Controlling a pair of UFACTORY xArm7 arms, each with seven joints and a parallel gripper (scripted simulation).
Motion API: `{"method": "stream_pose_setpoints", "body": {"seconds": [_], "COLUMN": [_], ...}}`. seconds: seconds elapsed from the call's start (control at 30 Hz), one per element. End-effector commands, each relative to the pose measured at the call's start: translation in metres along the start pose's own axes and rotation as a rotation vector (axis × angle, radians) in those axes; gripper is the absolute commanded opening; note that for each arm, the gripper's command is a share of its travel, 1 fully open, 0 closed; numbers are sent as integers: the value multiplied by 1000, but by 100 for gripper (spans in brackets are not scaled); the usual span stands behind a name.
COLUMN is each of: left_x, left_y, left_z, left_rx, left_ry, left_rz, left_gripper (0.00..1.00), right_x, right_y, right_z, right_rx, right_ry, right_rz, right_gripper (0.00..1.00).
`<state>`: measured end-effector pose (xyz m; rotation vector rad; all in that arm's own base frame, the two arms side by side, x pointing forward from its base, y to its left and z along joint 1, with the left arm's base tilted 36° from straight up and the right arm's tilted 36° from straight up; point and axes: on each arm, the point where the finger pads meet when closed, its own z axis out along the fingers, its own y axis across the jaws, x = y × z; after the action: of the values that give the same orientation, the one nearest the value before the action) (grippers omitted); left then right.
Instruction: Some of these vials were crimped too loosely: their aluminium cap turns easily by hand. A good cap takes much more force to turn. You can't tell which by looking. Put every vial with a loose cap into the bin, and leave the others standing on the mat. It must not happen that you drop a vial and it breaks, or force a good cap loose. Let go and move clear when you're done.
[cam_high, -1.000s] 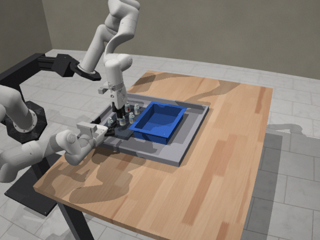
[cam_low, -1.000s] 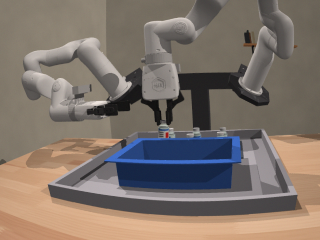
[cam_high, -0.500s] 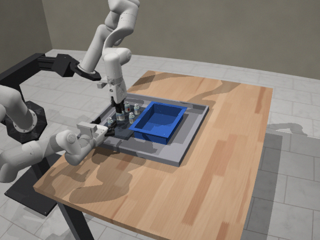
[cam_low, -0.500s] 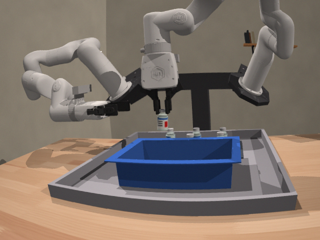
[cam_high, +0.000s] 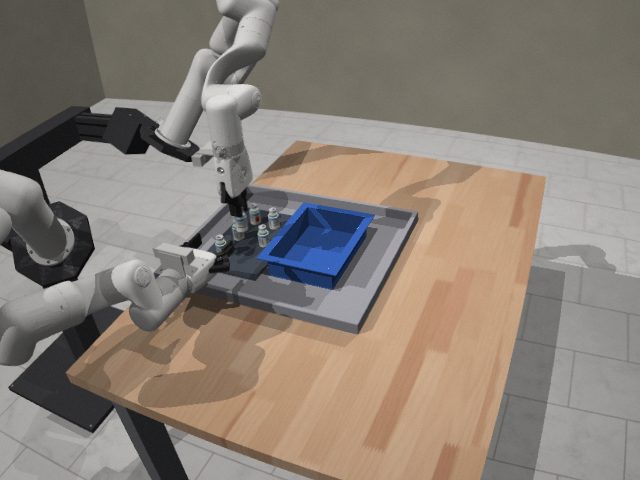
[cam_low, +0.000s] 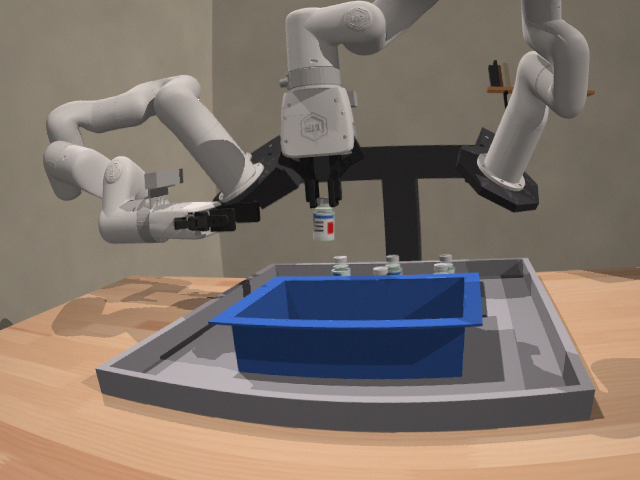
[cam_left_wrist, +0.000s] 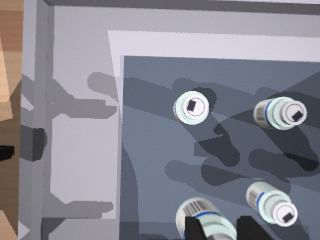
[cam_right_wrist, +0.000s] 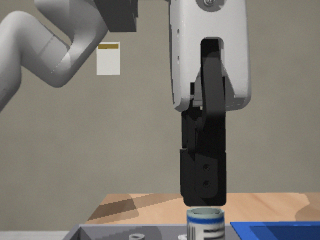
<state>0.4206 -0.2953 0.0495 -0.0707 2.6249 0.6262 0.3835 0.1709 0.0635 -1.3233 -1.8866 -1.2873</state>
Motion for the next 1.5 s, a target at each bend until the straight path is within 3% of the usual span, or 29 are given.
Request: {"method": "stream_pose_setpoints", "body": {"seconds": [0.0,0.1,0.17,0.2,0.73,1.23,1.3,1.33,1.47], "left_x": [-1,-1,-1,-1,-1,-1,-1,-1,-1], "left_y": [-1,-1,-1,-2,-1,-1,-1,-1,-1], "left_z": [-16,-25,-25,-15,-25,-22,-22,-22,-22], "left_rx": [5,5,5,5,5,5,5,5,5], "left_ry": [-2,-2,-2,-2,-2,-2,-2,-2,-2], "left_rz": [0,0,0,0,0,0,0,0,0], "left_gripper": [23,23,23,23,23,23,23,23,23], "right_x": [2,2,2,2,1,52,52,33,39], "right_y": [0,0,0,0,0,-36,-36,-26,-29], "right_z": [1,1,1,1,0,-72,-72,-45,-53], "right_rx": [2,2,2,2,2,2,2,5,5], "right_ry": [2,2,2,2,2,2,2,3,3], "right_rz": [-3,-3,-3,-3,-3,-3,-3,-1,-2], "right_gripper": [100,100,100,100,100,100,100,100,100]}}
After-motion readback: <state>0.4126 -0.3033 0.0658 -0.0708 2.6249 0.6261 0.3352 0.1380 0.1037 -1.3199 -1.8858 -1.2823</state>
